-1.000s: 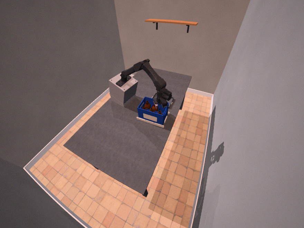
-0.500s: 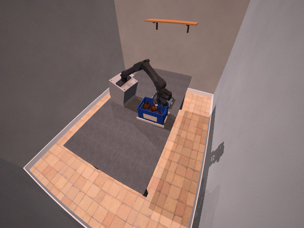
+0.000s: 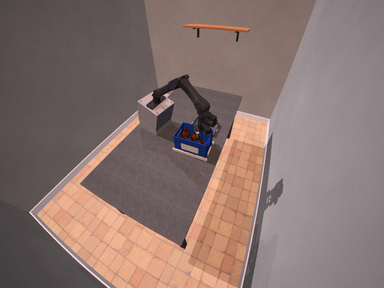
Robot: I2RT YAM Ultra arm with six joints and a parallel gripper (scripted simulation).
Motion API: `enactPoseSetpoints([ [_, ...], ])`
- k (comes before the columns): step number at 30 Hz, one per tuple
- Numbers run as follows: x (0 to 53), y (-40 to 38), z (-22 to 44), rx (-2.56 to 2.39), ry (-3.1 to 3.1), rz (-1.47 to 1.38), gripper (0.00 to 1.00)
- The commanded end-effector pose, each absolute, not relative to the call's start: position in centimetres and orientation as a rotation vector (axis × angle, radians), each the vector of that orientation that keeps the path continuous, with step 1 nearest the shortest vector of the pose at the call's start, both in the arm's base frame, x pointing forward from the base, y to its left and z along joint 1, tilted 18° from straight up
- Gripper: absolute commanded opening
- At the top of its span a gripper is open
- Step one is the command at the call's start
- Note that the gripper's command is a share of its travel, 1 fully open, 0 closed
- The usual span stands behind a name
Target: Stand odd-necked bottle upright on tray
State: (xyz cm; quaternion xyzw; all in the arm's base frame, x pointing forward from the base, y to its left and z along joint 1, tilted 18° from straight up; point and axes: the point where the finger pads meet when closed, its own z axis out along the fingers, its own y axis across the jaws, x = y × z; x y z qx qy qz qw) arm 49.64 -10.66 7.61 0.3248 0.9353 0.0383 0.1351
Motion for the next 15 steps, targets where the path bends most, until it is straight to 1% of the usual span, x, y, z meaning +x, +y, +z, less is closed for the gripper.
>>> enactPoseSetpoints([
  [1,50.33,-10.87,10.92,0.917,2.644,0.116,0.61],
  [15,51.15,-10.91,10.45,0.908,2.623,0.119,0.61],
])
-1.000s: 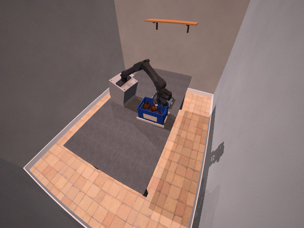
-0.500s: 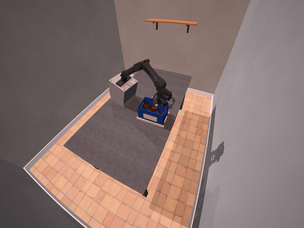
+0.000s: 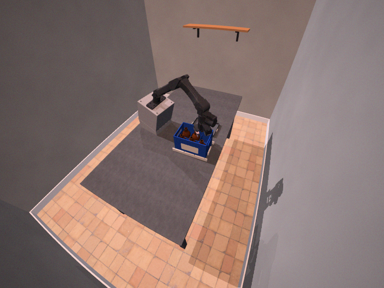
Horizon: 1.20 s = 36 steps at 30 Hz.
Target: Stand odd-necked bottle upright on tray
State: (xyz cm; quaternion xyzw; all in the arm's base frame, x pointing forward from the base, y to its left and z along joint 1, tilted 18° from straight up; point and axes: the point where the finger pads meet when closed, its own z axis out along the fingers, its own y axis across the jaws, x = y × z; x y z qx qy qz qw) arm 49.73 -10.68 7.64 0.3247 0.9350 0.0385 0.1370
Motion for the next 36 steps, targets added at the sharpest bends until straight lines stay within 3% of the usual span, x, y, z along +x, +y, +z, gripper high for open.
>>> enactPoseSetpoints([
  [1,51.2,-10.9,9.8,0.912,2.634,0.118,0.61],
  [36,52.1,-10.9,5.5,0.920,2.658,0.113,0.61],
])
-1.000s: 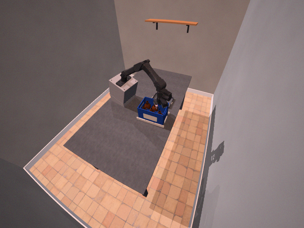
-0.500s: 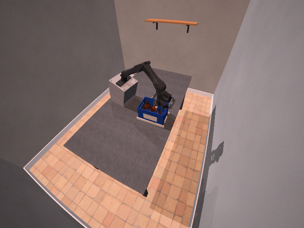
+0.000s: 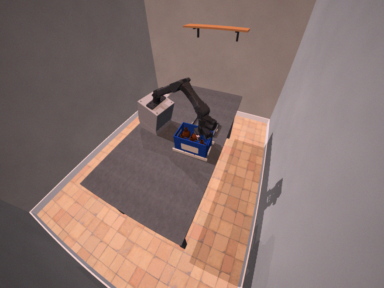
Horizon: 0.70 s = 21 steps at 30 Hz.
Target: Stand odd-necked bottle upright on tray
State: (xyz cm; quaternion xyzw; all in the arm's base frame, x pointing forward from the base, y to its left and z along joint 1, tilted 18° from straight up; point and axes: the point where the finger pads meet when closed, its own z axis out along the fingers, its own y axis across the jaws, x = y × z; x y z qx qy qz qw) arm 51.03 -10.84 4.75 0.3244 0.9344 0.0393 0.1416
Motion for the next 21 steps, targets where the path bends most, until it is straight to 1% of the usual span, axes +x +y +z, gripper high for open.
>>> enactPoseSetpoints([
  [1,52.1,-10.9,5.2,0.922,2.663,0.112,0.61],
  [6,52.2,-10.9,6.4,0.912,2.639,0.115,0.61],
  [21,52.2,-10.9,6.4,0.912,2.641,0.115,0.61],
])
